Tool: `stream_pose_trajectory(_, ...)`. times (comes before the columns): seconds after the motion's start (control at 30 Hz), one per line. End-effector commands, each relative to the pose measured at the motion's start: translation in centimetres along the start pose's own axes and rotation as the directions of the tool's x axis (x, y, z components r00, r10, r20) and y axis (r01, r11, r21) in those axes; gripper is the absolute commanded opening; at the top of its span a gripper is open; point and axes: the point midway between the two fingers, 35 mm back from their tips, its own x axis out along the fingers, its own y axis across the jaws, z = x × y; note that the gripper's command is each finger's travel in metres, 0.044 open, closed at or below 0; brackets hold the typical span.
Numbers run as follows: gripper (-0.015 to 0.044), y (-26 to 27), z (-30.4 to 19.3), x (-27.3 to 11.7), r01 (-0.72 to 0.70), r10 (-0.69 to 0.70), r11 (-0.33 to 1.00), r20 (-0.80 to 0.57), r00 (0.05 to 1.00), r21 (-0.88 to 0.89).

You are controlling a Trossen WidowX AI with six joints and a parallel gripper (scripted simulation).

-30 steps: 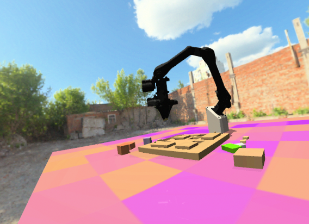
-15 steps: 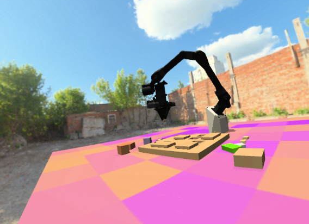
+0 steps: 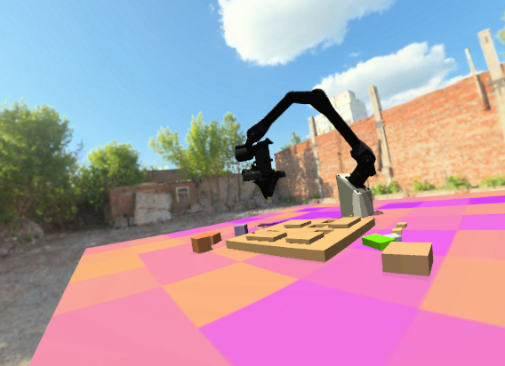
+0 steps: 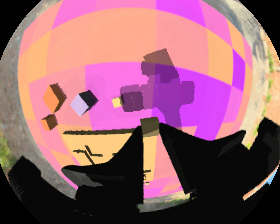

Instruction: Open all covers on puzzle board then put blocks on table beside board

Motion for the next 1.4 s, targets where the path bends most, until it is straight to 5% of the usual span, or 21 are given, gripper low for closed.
stream_pose_trajectory(0.0, 0.0080, -0.5, 0.6, 0.0, 0.002, -0.002, 1.000, 0.004, 1.000, -0.008)
stream_pose_trajectory(1.37, 0.0080, -0.2, 0.9, 6.6, 0.000, 0.000, 1.000, 0.004, 1.000, -0.009)
